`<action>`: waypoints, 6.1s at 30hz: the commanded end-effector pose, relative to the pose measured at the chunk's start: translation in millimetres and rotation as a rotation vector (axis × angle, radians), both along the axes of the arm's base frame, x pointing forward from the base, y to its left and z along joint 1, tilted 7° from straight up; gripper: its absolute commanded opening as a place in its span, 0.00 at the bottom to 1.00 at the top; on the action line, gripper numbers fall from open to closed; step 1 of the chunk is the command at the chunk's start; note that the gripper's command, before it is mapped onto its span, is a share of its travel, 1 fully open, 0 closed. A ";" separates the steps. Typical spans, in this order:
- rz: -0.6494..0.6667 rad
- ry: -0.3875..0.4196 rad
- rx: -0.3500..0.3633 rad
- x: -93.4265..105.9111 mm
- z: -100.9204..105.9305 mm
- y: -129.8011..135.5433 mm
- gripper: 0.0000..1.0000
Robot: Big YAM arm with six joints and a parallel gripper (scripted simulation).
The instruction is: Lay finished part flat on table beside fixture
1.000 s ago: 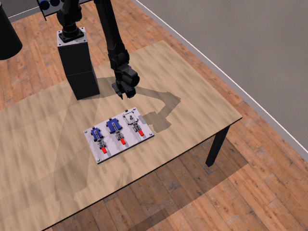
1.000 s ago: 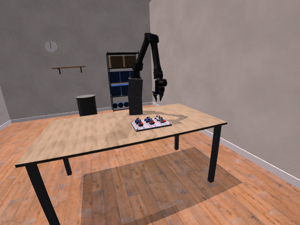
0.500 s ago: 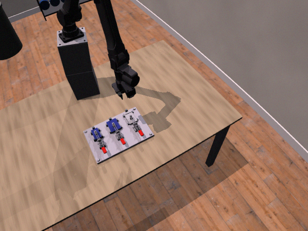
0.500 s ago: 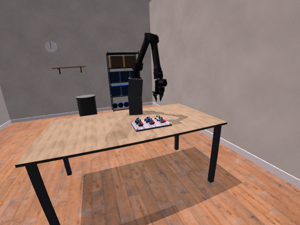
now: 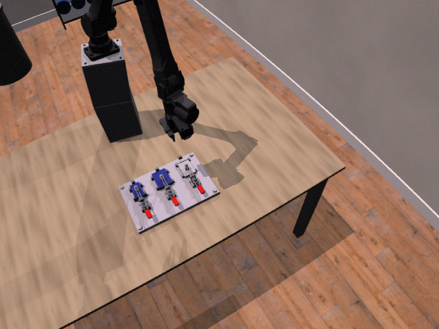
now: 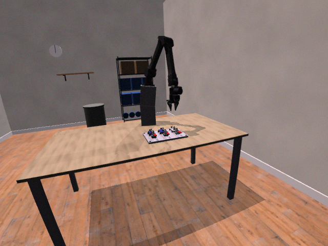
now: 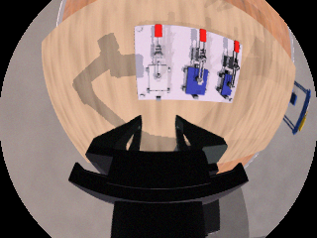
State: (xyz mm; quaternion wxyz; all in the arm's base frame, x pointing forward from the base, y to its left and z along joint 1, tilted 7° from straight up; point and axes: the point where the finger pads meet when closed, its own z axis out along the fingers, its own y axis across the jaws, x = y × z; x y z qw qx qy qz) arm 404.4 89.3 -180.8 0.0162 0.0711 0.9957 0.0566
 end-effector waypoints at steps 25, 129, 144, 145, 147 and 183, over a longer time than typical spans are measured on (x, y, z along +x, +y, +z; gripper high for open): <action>-0.003 -0.037 0.010 16.5 10.4 3.8 0.45; 0.012 -0.017 0.007 9.9 -10.9 9.3 0.45; 0.004 -0.011 0.006 7.9 -61.9 14.1 0.45; 0.004 -0.011 0.006 7.8 -63.7 14.3 0.45; 0.004 -0.010 0.006 7.8 -65.6 14.2 0.45; 0.001 -0.003 0.004 147.3 -61.3 -17.4 0.45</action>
